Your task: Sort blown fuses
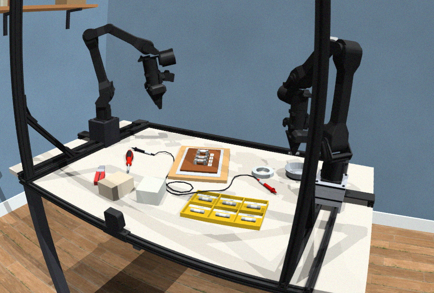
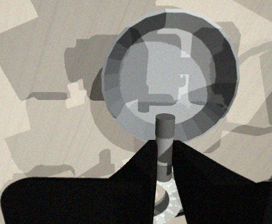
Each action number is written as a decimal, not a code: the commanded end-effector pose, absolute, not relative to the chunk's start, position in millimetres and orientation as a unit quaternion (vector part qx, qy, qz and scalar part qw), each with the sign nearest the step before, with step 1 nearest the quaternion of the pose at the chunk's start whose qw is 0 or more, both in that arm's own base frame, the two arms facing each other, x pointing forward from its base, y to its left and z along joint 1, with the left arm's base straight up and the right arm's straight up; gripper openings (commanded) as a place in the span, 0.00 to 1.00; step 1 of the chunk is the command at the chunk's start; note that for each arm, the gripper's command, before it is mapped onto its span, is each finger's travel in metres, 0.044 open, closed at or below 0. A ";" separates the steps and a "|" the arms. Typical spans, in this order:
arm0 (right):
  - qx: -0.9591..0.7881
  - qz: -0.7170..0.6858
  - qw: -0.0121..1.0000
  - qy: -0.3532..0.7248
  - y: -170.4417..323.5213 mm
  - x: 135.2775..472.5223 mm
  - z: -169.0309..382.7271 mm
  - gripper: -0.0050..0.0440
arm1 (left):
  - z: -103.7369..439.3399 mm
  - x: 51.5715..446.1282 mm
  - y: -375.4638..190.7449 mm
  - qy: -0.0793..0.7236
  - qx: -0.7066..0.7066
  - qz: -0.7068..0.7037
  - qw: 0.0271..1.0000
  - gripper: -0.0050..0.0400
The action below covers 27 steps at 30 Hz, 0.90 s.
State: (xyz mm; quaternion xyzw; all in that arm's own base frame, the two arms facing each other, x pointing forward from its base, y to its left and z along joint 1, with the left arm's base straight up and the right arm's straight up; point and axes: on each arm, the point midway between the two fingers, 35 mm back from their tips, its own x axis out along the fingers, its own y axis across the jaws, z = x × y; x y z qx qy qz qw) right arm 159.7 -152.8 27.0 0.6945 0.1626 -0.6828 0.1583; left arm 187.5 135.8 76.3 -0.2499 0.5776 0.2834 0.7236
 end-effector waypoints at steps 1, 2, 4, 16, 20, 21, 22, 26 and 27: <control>0.692 -0.685 0.165 0.157 -156.5 142.2 29.6 0.00 | 89.2 179.9 148.3 0.590 -0.261 0.286 0.709 1.00; 0.691 -0.686 0.165 0.157 -157.2 138.3 29.4 0.00 | 90.4 176.7 150.4 0.595 -0.264 0.287 0.703 1.00; 0.690 -0.687 0.165 0.157 -157.8 134.3 29.1 0.00 | 91.7 173.5 152.5 0.599 -0.267 0.288 0.698 1.00; 0.691 -0.686 0.166 0.156 -160.2 133.6 29.6 0.00 | 101.8 146.7 170.1 0.638 -0.290 0.296 0.649 1.00; 0.687 -0.690 0.161 0.161 -157.8 130.5 20.3 0.00 | 100.9 145.8 167.7 0.638 -0.291 0.296 0.649 1.00; 0.687 -0.690 0.161 0.161 -157.8 130.5 20.3 0.00 | 100.9 145.8 167.7 0.638 -0.291 0.296 0.649 1.00; 0.687 -0.690 0.161 0.161 -157.8 130.5 20.3 0.00 | 100.9 145.8 167.7 0.638 -0.291 0.296 0.649 1.00; 0.687 -0.690 0.161 0.161 -157.7 130.6 15.0 0.00 | 100.9 145.8 167.7 0.638 -0.291 0.296 0.649 1.00; 0.687 -0.690 0.161 0.161 -157.7 130.6 13.7 0.00 | 100.9 145.8 167.7 0.638 -0.291 0.296 0.649 1.00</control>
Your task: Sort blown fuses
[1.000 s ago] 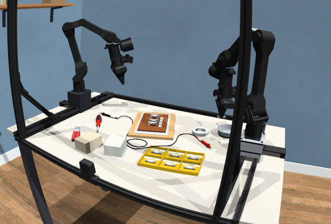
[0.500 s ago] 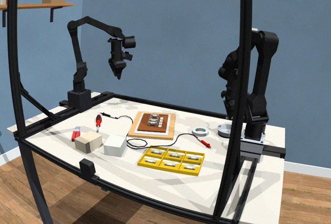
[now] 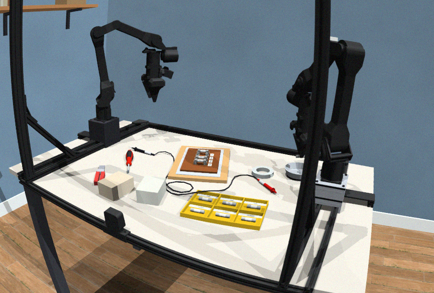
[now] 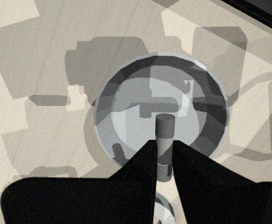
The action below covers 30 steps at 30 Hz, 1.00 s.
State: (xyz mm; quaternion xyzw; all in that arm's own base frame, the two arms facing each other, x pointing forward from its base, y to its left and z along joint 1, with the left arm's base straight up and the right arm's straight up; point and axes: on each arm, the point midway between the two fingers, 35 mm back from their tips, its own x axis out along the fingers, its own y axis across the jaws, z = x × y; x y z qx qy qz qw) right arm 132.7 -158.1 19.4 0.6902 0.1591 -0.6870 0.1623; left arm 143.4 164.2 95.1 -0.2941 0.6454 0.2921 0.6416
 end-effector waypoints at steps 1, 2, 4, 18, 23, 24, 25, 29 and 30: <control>0.687 -0.690 0.161 0.161 -157.7 130.6 12.4 0.00 | 100.9 145.8 167.7 0.638 -0.291 0.296 0.649 1.00; 0.687 -0.690 0.161 0.161 -157.7 130.6 11.0 0.00 | 100.9 145.8 167.7 0.638 -0.291 0.296 0.649 1.00; 0.687 -0.690 0.161 0.161 -157.7 130.6 8.4 0.00 | 100.9 145.8 167.7 0.638 -0.291 0.296 0.649 1.00; 0.687 -0.690 0.161 0.161 -157.6 130.5 -7.6 0.00 | 100.9 145.8 167.7 0.638 -0.291 0.296 0.649 1.00; 0.687 -0.690 0.161 0.161 -157.6 130.5 -14.2 0.00 | 100.9 145.8 167.7 0.638 -0.291 0.296 0.649 1.00; 0.687 -0.690 0.161 0.161 -157.6 130.5 -15.5 0.00 | 100.9 145.8 167.7 0.638 -0.291 0.296 0.649 1.00; 0.687 -0.690 0.161 0.161 -157.6 130.5 -16.9 0.00 | 100.9 145.8 167.7 0.638 -0.291 0.296 0.649 1.00; 0.687 -0.690 0.161 0.161 -157.6 130.5 -19.5 0.00 | 100.9 145.8 167.7 0.638 -0.291 0.296 0.649 1.00; 0.687 -0.690 0.161 0.161 -157.6 130.5 -20.9 0.00 | 100.9 145.8 167.7 0.638 -0.291 0.296 0.649 1.00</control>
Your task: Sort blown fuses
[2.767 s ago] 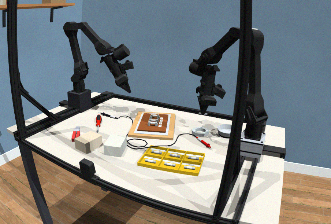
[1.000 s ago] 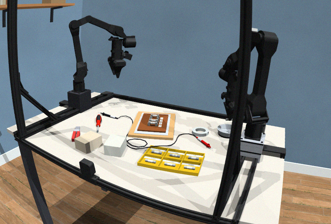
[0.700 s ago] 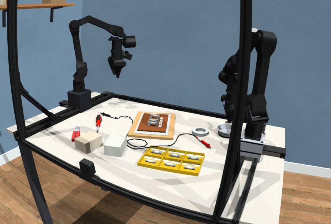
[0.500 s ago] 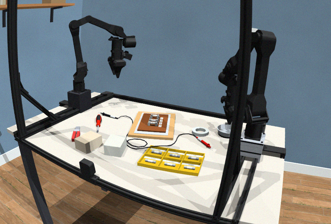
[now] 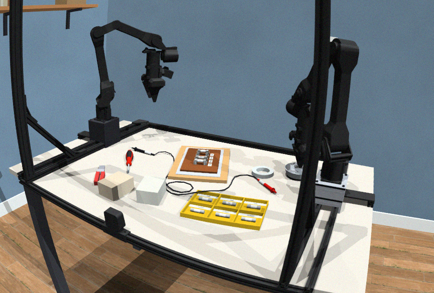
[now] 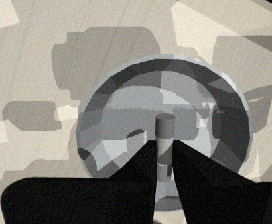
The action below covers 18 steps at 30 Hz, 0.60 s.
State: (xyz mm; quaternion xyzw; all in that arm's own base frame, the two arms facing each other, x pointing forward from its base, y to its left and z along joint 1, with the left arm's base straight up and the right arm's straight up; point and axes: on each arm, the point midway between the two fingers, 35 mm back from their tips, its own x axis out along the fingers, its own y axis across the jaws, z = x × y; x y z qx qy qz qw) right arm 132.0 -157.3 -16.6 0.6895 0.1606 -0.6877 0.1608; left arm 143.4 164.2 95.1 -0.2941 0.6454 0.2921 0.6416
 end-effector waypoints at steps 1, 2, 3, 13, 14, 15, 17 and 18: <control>0.687 -0.690 0.161 0.161 -157.6 130.5 -22.2 0.00 | 100.9 145.8 167.7 0.638 -0.291 0.296 0.649 1.00; 0.687 -0.690 0.161 0.161 -157.6 130.5 -23.5 0.00 | 100.9 145.8 167.7 0.638 -0.291 0.296 0.649 1.00; 0.687 -0.690 0.161 0.161 -157.6 130.5 -24.8 0.00 | 100.9 145.8 167.7 0.638 -0.291 0.296 0.649 1.00; 0.691 -0.686 0.165 0.156 -160.5 133.9 -30.3 0.00 | 100.9 145.8 167.7 0.638 -0.291 0.296 0.649 1.00; 0.691 -0.686 0.165 0.156 -160.5 133.9 -30.3 0.00 | 100.9 145.8 167.7 0.638 -0.291 0.296 0.649 1.00; 0.691 -0.686 0.165 0.156 -160.5 133.9 -30.3 0.00 | 100.9 145.8 167.7 0.638 -0.291 0.296 0.649 1.00; 0.687 -0.690 0.161 0.161 -157.5 130.4 -33.6 0.00 | 100.9 145.8 167.7 0.638 -0.291 0.296 0.649 1.00; 0.691 -0.686 0.165 0.156 -160.5 133.9 -30.3 0.00 | 100.9 145.8 167.7 0.638 -0.291 0.296 0.649 1.00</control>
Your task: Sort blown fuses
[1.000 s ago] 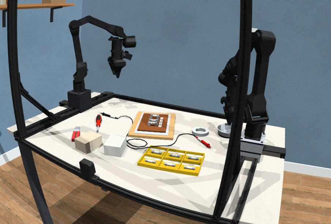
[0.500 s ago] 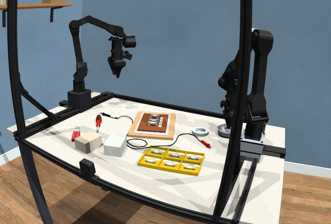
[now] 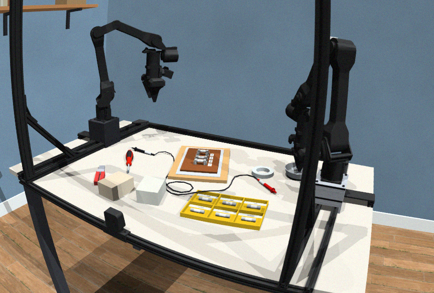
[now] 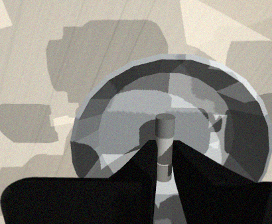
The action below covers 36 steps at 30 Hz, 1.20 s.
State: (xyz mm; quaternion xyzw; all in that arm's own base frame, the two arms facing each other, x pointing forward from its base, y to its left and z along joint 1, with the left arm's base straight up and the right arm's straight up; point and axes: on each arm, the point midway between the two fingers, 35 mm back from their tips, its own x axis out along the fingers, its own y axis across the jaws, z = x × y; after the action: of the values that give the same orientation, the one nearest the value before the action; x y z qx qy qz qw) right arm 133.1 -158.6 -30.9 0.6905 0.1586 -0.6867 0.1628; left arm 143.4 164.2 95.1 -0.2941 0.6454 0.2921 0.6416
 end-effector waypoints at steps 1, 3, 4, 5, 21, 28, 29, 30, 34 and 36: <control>0.691 -0.686 0.165 0.156 -160.5 133.9 -30.3 0.00 | 100.9 145.8 167.7 0.638 -0.291 0.296 0.649 1.00; 0.687 -0.690 0.161 0.161 -157.5 130.4 -33.7 0.00 | 100.9 145.8 167.7 0.638 -0.291 0.296 0.649 1.00; 0.687 -0.690 0.161 0.161 -157.4 130.3 -33.7 0.00 | 100.9 145.8 167.7 0.638 -0.291 0.296 0.649 1.00; 0.691 -0.686 0.165 0.156 -160.5 133.9 -30.3 0.00 | 100.9 145.8 167.7 0.638 -0.291 0.296 0.649 1.00; 0.691 -0.686 0.165 0.156 -160.5 133.9 -30.3 0.37 | 100.9 145.8 167.7 0.638 -0.291 0.296 0.649 1.00; 0.692 -0.684 0.171 0.151 -164.3 136.1 -18.7 0.37 | 100.9 145.8 167.7 0.638 -0.291 0.296 0.649 1.00; 0.693 -0.684 0.171 0.150 -164.3 136.0 -14.7 0.37 | 100.9 145.8 167.7 0.638 -0.291 0.296 0.649 1.00; 0.693 -0.684 0.171 0.150 -164.2 136.0 -10.5 0.37 | 100.9 145.8 167.7 0.638 -0.291 0.296 0.649 1.00; 0.693 -0.684 0.171 0.150 -164.1 135.9 -2.4 0.37 | 100.9 145.8 167.7 0.638 -0.291 0.296 0.649 1.00; 0.693 -0.684 0.172 0.150 -164.0 135.8 5.8 0.37 | 100.9 145.8 167.7 0.638 -0.291 0.296 0.649 1.00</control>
State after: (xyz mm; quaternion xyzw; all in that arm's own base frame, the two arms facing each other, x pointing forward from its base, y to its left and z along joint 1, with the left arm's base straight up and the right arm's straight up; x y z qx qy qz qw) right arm 131.4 -156.6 -12.6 0.6885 0.1625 -0.6887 0.1588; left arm 143.4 164.2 95.1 -0.2941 0.6454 0.2921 0.6416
